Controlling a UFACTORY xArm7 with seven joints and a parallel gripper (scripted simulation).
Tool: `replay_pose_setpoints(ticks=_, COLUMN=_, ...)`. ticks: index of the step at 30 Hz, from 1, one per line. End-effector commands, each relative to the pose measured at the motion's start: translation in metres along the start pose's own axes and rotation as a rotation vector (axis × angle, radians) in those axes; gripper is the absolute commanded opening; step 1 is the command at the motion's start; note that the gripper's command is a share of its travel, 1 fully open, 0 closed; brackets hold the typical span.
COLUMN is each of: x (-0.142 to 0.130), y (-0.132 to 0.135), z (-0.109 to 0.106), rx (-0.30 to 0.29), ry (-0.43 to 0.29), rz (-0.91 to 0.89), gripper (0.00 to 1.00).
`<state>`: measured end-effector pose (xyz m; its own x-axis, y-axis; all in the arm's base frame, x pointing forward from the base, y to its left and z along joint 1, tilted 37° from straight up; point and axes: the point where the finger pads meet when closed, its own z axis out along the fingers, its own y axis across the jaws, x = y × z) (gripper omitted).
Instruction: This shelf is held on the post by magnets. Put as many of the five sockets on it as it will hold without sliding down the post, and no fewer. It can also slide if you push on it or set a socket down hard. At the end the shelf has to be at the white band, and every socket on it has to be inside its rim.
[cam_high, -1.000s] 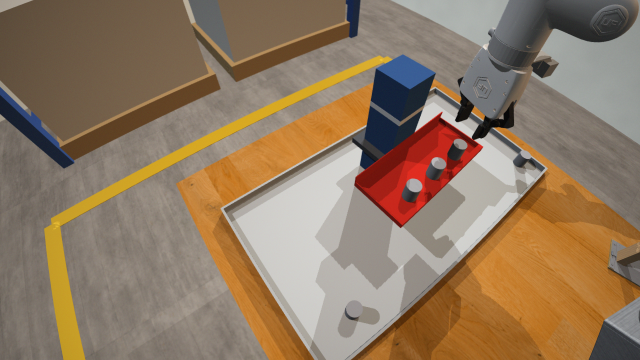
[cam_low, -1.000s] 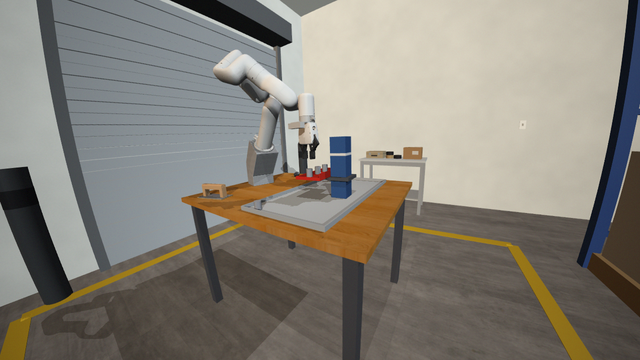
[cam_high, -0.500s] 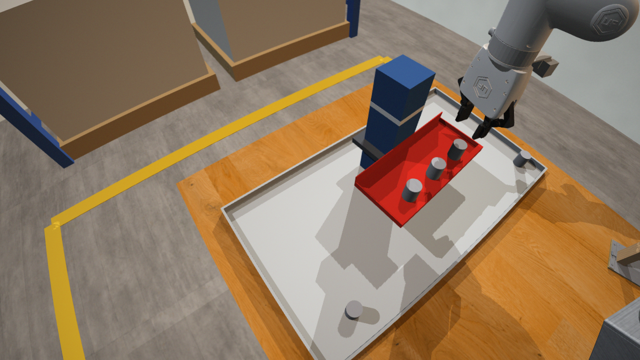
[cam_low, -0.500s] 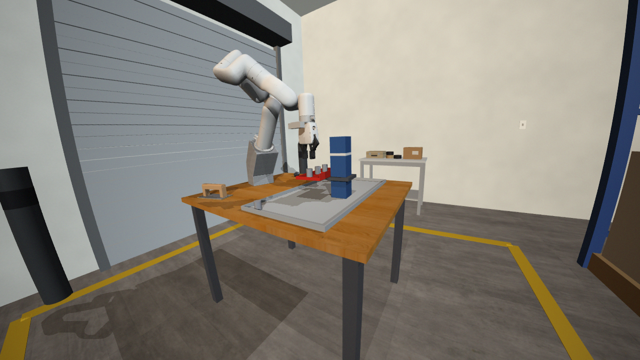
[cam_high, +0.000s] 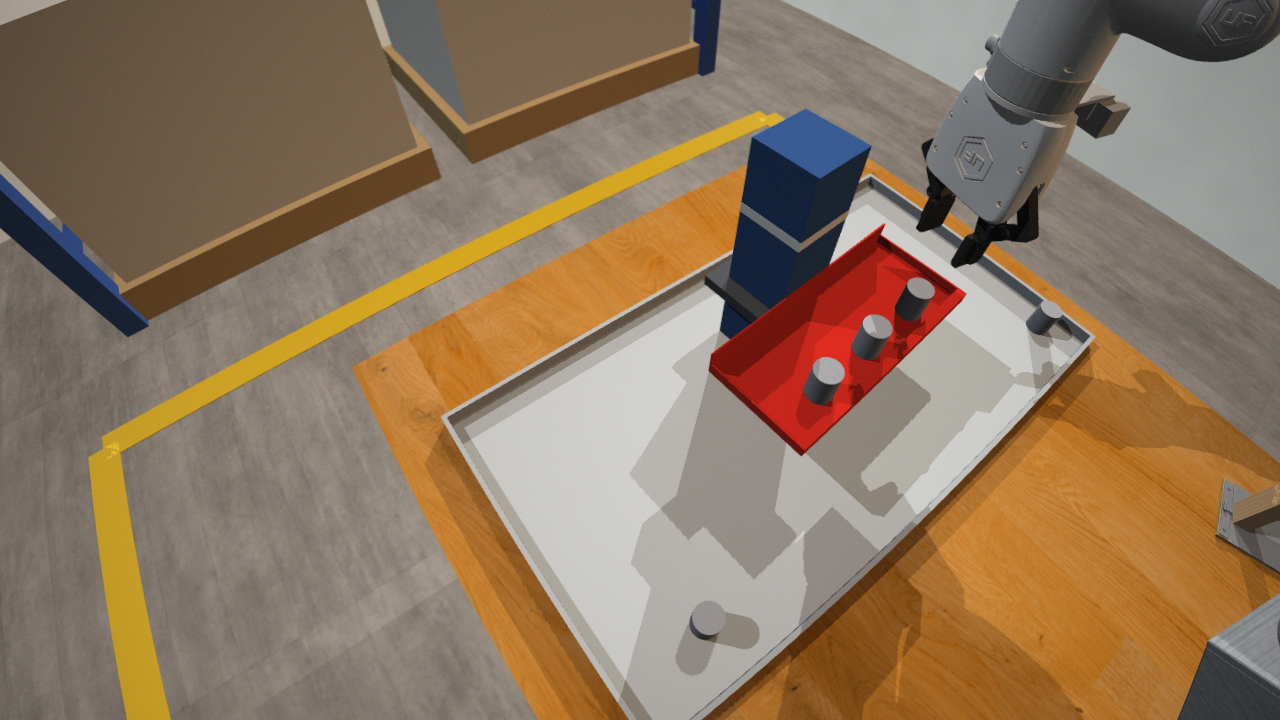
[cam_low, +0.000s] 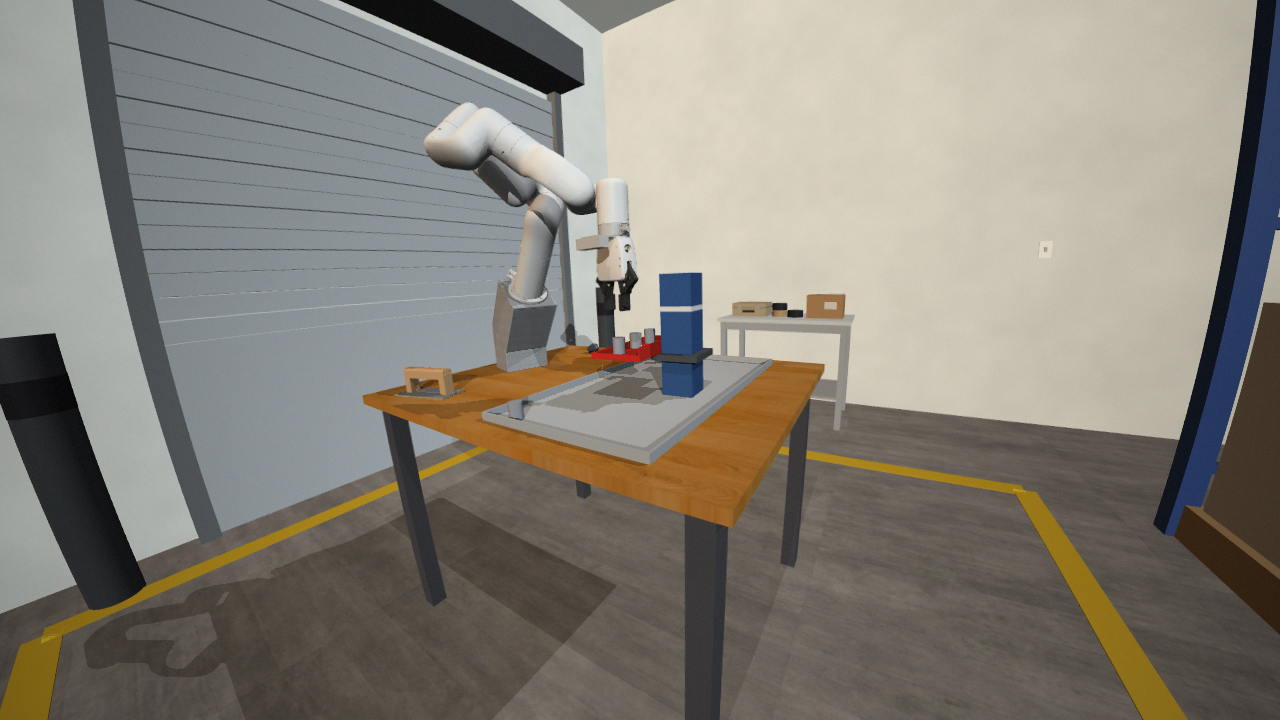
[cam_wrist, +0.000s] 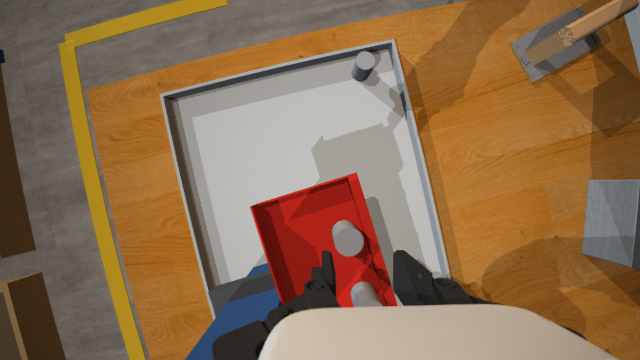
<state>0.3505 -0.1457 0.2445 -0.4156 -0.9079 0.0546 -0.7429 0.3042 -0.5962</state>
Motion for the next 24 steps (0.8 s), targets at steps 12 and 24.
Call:
replay_pose_setpoints(ticks=12, x=0.000, y=-0.001, z=-0.038, rx=0.002, ry=0.000, rz=0.000, gripper=0.52)
replay_pose_setpoints(ticks=24, x=0.000, y=-0.001, z=-0.062, rx=0.002, ry=0.000, rz=0.000, gripper=0.52)
